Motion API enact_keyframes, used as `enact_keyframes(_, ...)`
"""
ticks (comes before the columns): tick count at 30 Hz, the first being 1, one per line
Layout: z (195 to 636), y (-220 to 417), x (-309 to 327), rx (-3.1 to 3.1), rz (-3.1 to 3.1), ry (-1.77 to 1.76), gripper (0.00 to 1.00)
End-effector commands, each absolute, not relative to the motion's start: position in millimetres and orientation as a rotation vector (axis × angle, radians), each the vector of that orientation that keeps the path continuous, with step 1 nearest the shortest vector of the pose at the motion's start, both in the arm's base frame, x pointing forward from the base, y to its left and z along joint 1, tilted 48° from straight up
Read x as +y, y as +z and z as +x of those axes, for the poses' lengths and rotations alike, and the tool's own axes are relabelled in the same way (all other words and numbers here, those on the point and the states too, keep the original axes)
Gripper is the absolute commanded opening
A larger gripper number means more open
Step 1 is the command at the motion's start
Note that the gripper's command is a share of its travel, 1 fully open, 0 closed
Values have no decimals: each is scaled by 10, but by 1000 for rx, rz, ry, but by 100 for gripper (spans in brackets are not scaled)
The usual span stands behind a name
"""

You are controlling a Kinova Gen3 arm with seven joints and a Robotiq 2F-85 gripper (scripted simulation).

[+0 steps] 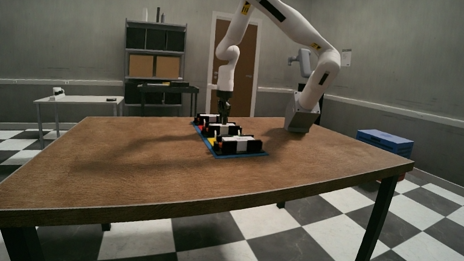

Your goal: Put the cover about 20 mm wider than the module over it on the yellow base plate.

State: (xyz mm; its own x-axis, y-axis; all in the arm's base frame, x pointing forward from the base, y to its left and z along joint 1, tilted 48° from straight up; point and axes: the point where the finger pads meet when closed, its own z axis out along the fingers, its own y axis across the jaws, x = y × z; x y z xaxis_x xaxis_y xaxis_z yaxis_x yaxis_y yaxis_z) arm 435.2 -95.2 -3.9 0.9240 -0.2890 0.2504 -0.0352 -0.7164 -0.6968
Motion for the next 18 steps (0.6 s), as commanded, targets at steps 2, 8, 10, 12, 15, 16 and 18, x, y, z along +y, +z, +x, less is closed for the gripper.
enact_keyframes(2,4295,61,-1052,230,-2340,-446,0)
enact_keyframes(8,4272,101,-1090,230,-2340,-446,0)
enact_keyframes(10,4272,101,-1090,230,-2340,-446,0)
enact_keyframes(12,4274,98,-1086,230,-2340,-446,1)
enact_keyframes(15,4274,98,-1086,230,-2340,-446,1)
enact_keyframes(16,4274,98,-1086,230,-2340,-446,1)
enact_keyframes(18,4274,98,-1086,230,-2340,-446,1)
